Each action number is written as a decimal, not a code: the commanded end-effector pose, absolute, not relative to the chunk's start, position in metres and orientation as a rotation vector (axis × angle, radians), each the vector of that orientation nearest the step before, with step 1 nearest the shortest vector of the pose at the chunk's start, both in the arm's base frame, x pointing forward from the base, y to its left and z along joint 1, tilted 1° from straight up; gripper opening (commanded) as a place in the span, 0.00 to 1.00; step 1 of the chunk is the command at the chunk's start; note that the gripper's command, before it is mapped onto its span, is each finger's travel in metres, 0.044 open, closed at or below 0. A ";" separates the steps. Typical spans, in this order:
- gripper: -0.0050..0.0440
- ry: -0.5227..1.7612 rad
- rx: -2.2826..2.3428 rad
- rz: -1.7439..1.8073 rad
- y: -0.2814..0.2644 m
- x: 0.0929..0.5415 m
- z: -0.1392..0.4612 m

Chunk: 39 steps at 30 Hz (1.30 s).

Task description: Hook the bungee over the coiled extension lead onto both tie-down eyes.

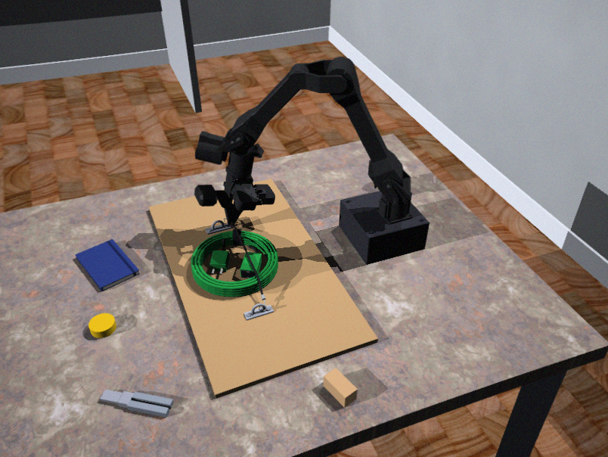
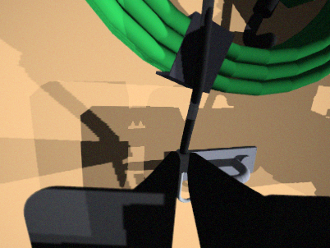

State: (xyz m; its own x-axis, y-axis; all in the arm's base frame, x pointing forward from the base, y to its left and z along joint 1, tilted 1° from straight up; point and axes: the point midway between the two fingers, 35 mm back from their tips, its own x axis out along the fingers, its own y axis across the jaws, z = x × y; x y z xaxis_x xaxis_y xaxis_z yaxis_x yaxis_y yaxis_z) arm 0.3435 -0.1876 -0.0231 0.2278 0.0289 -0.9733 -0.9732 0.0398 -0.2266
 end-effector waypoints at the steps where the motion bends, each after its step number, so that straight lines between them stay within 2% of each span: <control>1: 0.00 1.057 -1.285 0.977 -0.206 0.349 -0.015; 39: 0.00 1.056 -1.285 0.976 -0.197 0.361 -0.019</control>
